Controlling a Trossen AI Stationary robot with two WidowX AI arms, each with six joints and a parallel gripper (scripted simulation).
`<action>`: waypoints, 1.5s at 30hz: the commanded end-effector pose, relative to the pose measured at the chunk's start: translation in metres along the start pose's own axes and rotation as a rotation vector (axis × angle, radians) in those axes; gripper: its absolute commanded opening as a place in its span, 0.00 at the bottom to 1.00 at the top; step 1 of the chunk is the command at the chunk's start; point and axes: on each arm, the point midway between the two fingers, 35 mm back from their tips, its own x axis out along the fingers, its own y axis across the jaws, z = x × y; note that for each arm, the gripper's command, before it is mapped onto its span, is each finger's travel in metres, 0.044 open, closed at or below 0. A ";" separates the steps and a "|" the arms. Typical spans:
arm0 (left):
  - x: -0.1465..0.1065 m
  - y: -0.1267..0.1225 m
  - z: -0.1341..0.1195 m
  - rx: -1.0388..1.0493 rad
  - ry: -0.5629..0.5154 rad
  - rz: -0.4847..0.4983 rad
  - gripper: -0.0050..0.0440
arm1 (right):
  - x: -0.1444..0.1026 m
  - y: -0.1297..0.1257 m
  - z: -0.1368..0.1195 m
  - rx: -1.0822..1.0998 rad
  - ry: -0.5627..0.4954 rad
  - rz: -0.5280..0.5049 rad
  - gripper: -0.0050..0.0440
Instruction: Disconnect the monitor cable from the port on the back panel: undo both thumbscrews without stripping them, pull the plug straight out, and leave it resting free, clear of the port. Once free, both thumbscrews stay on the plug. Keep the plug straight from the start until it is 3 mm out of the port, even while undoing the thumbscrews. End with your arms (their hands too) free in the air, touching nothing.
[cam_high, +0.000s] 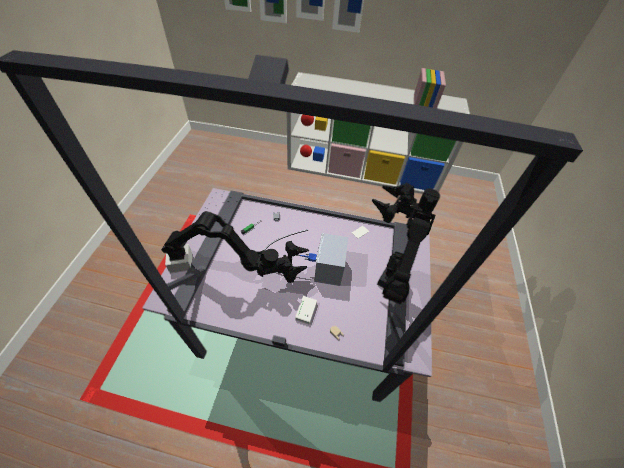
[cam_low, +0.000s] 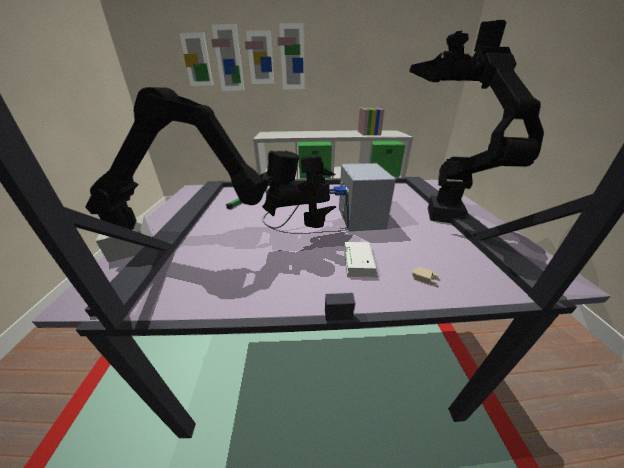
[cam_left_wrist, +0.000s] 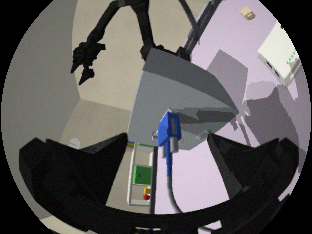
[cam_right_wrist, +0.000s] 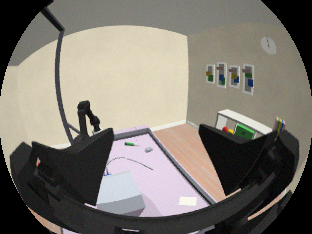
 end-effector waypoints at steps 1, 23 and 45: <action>-0.003 0.006 0.002 0.066 0.008 0.073 1.00 | 0.000 0.001 0.003 -0.006 -0.001 0.001 1.00; -0.005 0.004 0.001 0.120 0.021 0.109 0.66 | 0.000 0.001 0.003 -0.006 -0.001 0.001 1.00; -0.005 0.004 0.001 0.120 0.021 0.109 0.10 | 0.000 0.001 0.003 -0.006 -0.001 0.001 1.00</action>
